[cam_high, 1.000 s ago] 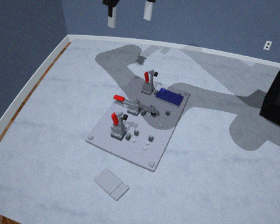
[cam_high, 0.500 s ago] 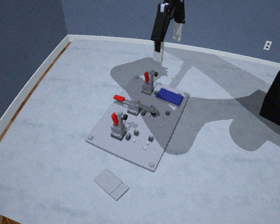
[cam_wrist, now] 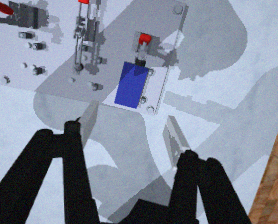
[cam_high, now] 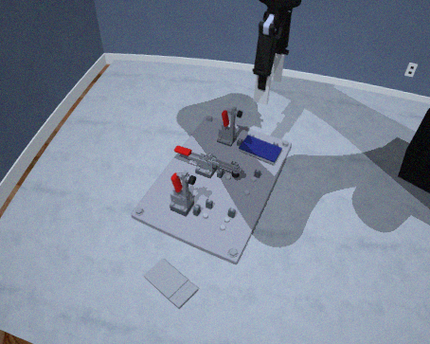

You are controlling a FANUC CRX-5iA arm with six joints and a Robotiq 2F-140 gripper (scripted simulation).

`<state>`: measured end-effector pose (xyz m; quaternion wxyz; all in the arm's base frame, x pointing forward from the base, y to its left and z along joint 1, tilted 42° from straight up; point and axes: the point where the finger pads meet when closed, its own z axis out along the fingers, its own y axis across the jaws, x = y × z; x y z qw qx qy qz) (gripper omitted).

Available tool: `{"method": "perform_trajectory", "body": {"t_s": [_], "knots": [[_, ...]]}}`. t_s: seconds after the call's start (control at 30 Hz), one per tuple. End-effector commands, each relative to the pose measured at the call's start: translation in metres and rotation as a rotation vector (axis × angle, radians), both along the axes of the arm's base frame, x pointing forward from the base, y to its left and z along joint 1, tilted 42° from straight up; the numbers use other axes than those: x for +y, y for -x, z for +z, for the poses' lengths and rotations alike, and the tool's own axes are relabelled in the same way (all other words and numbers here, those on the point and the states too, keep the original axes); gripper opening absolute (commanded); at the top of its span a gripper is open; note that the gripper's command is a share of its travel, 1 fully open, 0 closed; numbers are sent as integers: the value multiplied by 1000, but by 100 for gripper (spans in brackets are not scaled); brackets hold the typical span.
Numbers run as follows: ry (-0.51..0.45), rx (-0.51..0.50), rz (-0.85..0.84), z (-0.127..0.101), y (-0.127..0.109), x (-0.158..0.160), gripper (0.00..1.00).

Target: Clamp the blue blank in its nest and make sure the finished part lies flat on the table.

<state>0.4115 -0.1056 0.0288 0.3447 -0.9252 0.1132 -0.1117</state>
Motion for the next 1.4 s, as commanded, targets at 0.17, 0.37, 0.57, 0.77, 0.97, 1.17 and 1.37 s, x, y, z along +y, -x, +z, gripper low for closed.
{"method": "perform_trajectory", "body": {"t_s": [0.17, 0.37, 0.57, 0.77, 0.97, 1.17, 1.37], "knots": [[0, 0, 0, 0, 0, 0, 28], [0, 0, 0, 0, 0, 0, 28], [0, 0, 0, 0, 0, 0, 28], [0, 0, 0, 0, 0, 0, 28], [0, 0, 0, 0, 0, 0, 0], [0, 0, 0, 0, 0, 0, 0], [0, 0, 0, 0, 0, 0, 0]]}}
